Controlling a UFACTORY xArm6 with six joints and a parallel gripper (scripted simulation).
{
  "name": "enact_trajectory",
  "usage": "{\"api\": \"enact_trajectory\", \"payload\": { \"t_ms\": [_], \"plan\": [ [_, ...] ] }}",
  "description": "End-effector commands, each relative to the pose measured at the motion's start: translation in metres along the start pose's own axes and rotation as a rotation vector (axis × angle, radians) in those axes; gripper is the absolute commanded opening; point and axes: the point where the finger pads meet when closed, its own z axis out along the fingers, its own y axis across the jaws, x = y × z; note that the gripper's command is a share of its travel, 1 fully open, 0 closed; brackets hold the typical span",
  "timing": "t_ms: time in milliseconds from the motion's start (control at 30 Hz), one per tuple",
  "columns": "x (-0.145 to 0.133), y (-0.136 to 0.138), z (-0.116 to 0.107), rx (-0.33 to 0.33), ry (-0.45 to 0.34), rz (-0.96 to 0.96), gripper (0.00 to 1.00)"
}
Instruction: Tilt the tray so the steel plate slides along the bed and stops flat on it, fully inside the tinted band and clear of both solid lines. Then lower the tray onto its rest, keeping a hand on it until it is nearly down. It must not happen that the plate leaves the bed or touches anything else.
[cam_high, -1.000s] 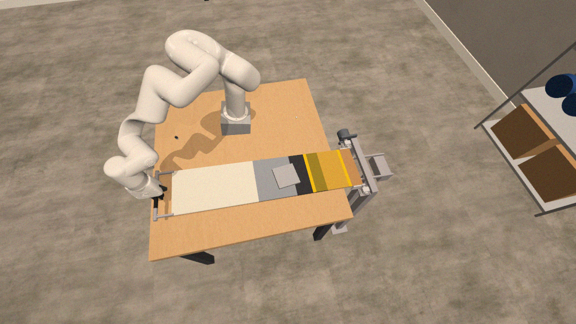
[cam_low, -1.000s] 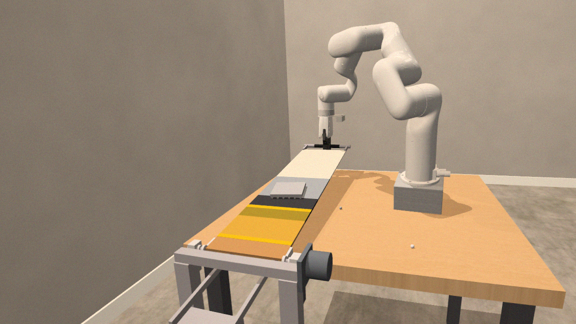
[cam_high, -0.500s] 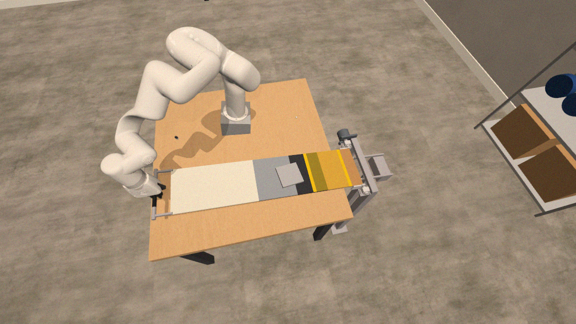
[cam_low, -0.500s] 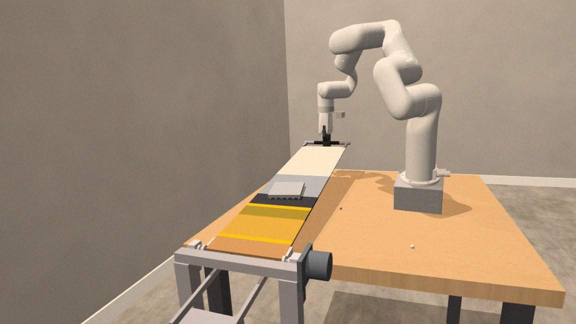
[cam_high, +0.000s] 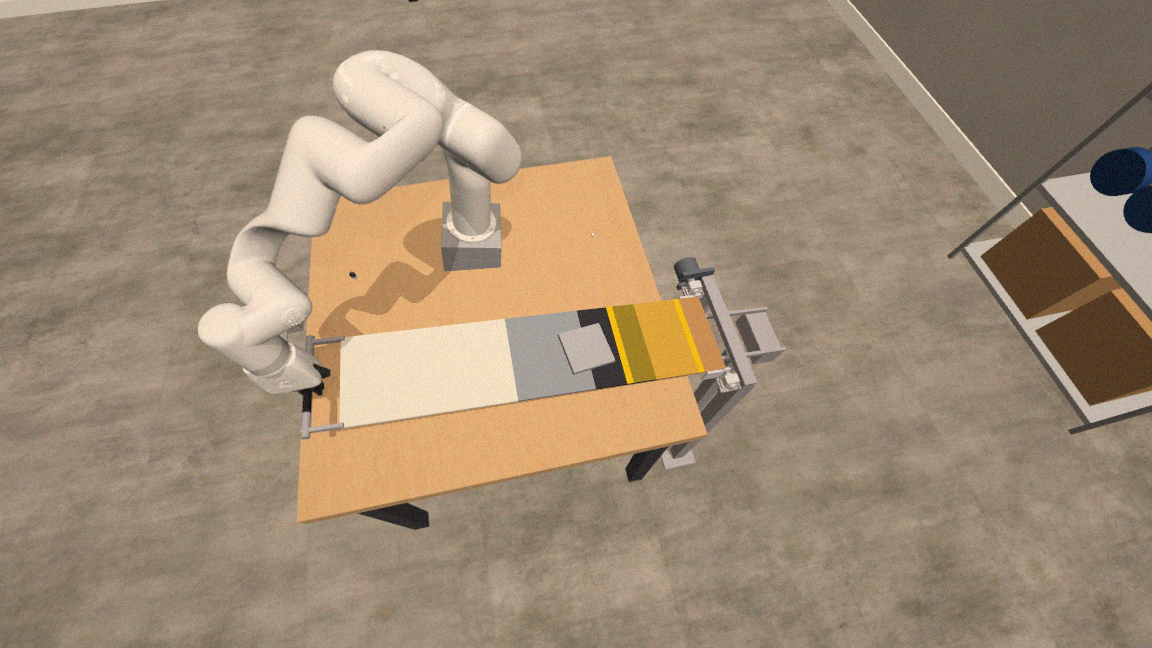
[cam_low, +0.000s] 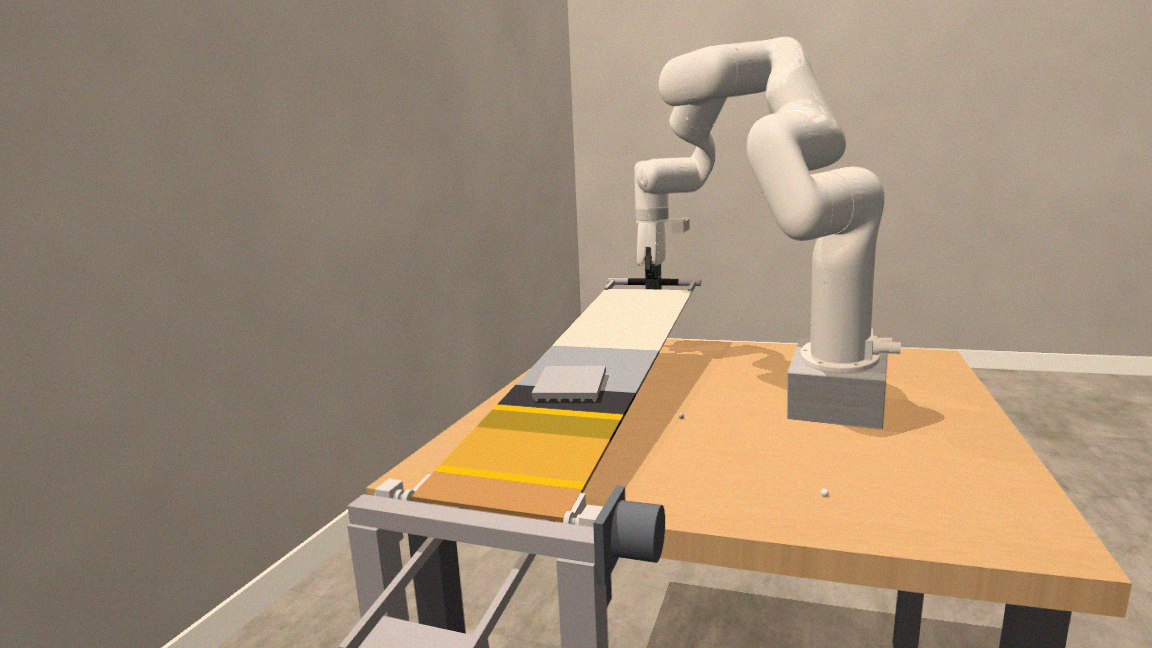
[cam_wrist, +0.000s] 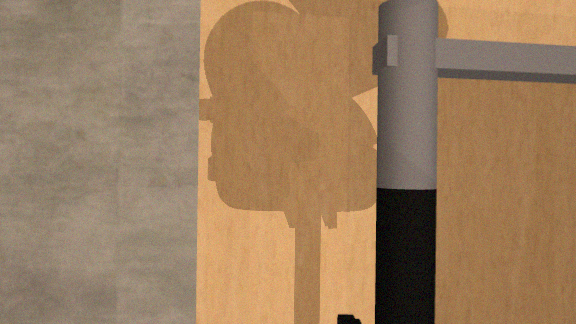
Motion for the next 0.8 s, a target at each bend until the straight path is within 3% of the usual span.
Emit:
{"api": "enact_trajectory", "payload": {
  "t_ms": [0,767],
  "plan": [
    [-0.001,-0.001,-0.007,0.004,-0.004,0.000,0.00],
    [-0.001,0.001,-0.018,0.004,-0.004,0.000,0.00]
  ]
}}
